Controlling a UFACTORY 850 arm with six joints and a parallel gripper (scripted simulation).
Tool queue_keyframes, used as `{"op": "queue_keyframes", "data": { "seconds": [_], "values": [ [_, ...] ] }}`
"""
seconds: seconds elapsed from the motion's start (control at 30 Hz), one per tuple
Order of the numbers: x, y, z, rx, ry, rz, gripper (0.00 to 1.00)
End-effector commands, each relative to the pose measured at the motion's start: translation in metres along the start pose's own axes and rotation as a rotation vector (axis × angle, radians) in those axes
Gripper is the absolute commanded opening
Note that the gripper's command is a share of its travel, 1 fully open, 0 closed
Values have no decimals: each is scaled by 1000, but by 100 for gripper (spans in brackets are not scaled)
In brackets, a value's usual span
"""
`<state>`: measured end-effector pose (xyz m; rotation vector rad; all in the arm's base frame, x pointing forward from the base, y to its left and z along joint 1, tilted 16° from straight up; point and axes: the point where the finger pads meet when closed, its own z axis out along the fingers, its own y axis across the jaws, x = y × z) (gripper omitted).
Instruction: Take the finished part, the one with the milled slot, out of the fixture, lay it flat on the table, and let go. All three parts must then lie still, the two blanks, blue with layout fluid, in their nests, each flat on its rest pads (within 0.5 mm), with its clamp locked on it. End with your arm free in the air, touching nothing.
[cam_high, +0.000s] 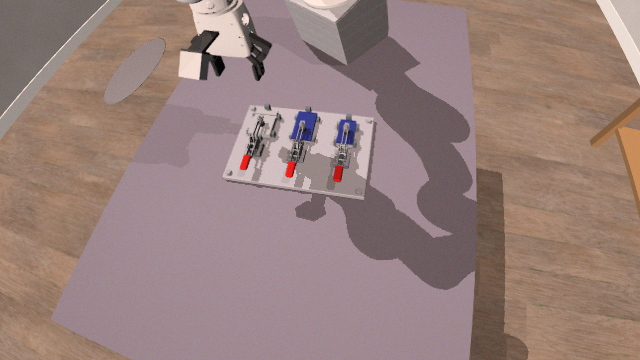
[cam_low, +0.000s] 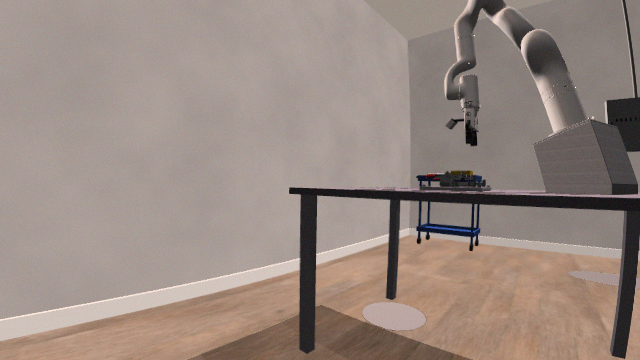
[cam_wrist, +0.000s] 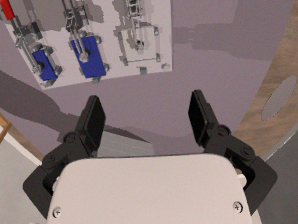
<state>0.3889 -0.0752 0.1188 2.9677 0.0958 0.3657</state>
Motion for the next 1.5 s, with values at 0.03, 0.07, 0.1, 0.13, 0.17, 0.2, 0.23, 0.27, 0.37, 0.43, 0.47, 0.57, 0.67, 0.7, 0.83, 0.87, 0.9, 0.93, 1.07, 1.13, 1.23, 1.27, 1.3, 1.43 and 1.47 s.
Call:
{"op": "queue_keyframes", "data": {
  "seconds": [0.03, 0.07, 0.1, 0.13, 0.17, 0.2, 0.23, 0.27, 0.37, 0.43, 0.47, 0.57, 0.67, 0.7, 0.83, 0.87, 0.9, 0.93, 1.07, 1.13, 1.23, 1.27, 1.3, 1.43, 1.47],
  "values": [
    [1, 0, 0, 0, 3, 0, 100],
    [1, 0, 0, 0, 3, 0, 100],
    [1, 0, 0, 0, 3, 0, 100],
    [1, 0, 0, 0, 3, 0, 100],
    [1, 0, 0, 0, 3, 0, 100],
    [1, 0, 0, 0, 3, 0, 100],
    [1, 0, 0, 0, 3, 0, 100],
    [1, 0, 0, 0, 3, 0, 100],
    [-7, -5, 1, 11, -1, -39, 100],
    [-9, -6, 1, 15, -2, -52, 100],
    [-10, -7, 1, 16, -2, -55, 100],
    [-10, -7, 1, 17, -2, -57, 100],
    [-10, -7, 1, 17, -2, -58, 100],
    [-10, -7, 1, 17, -2, -58, 100],
    [-10, -7, 1, 17, -2, -58, 100],
    [-10, -7, 1, 17, -2, -58, 100],
    [-10, -7, 1, 17, -2, -58, 100],
    [-10, -7, 1, 17, -2, -58, 100],
    [-10, -7, 1, 17, -2, -58, 100],
    [-10, -7, 1, 17, -2, -58, 100],
    [-10, -7, 1, 17, -2, -58, 100],
    [-10, -7, 1, 17, -2, -58, 100],
    [-10, -7, 1, 17, -2, -58, 100],
    [-10, -7, 1, 17, -2, -58, 0],
    [-10, -7, 1, 17, -2, -58, 0]
  ]
}}
